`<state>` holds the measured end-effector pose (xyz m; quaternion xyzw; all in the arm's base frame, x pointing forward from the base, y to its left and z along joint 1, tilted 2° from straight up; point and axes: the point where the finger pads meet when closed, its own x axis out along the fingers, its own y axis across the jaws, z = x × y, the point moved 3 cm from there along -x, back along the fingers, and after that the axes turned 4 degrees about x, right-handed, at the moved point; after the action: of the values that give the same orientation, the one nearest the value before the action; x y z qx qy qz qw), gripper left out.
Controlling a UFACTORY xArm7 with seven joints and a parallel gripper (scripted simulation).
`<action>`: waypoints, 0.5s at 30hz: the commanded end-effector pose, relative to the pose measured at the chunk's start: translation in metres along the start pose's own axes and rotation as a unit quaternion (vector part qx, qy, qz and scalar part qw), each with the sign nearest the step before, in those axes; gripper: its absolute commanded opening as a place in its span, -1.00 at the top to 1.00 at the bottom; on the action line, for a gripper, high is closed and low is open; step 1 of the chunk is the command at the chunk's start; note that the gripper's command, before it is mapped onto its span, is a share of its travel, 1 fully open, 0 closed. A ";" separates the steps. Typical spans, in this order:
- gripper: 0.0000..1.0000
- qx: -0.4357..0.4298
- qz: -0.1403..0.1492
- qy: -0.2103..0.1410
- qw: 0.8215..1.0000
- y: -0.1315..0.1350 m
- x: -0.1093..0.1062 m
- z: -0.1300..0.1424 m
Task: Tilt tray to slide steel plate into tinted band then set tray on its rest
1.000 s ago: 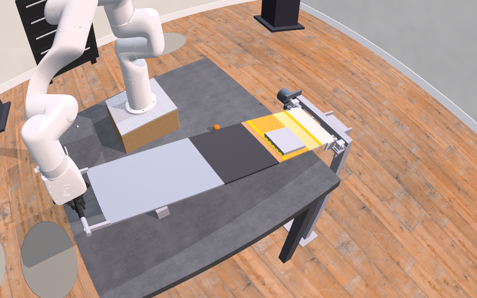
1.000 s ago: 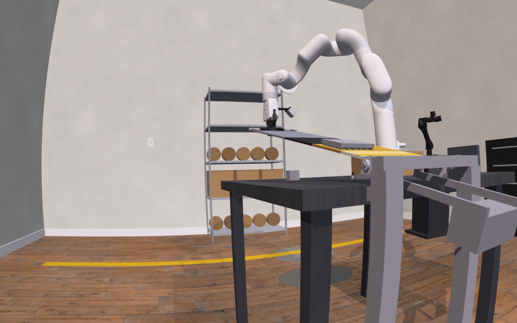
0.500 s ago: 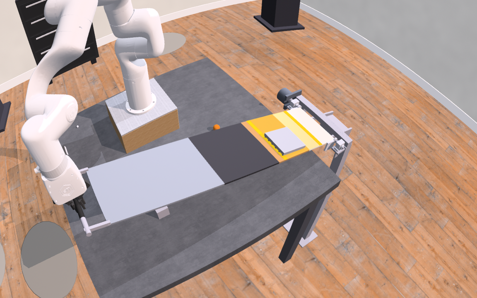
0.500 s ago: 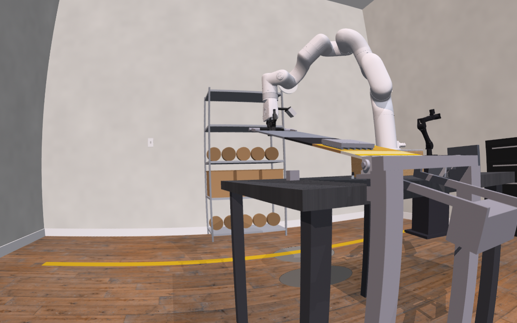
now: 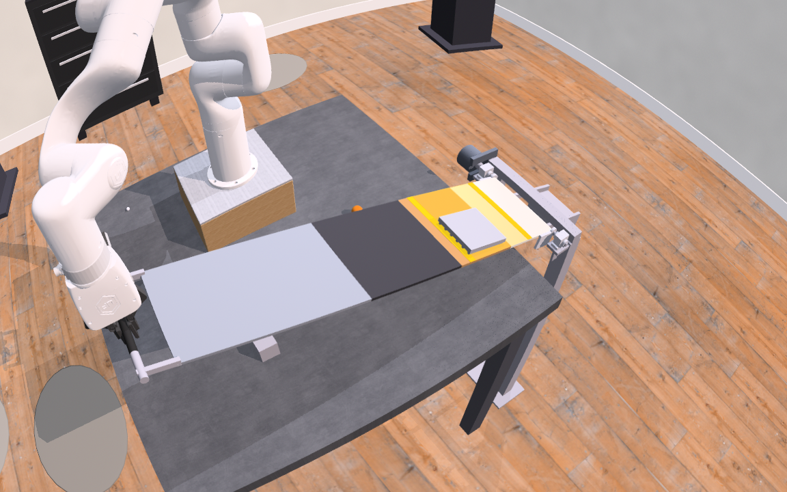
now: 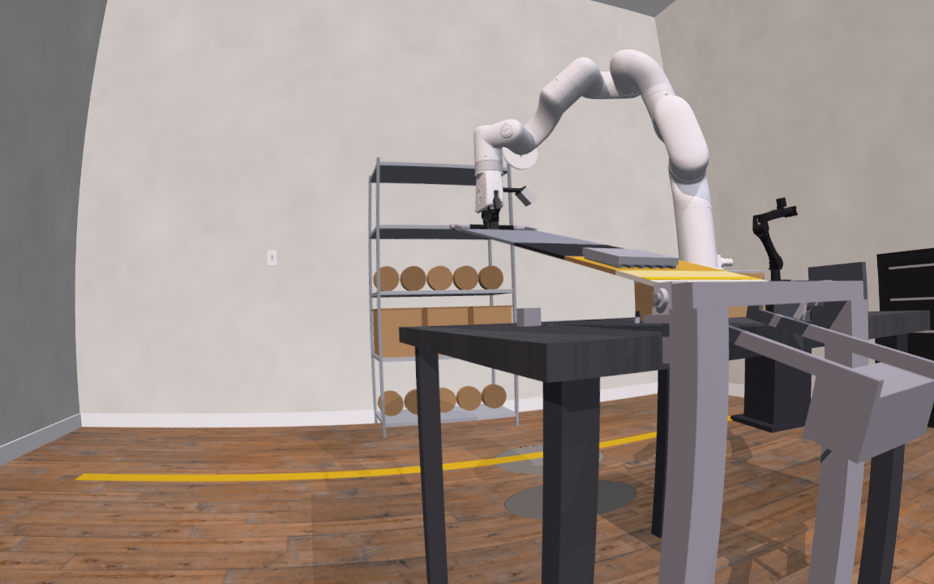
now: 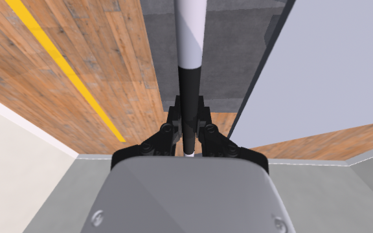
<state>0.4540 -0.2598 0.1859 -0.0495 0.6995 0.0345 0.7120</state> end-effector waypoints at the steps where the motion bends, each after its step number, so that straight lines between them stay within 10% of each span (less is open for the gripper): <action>1: 1.00 -0.001 0.000 0.000 1.000 -0.003 0.009 0.002; 15: 1.00 -0.001 0.000 0.000 1.000 -0.005 0.018 0.002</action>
<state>0.4558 -0.2645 0.1669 -0.0486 0.7009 0.0359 0.7107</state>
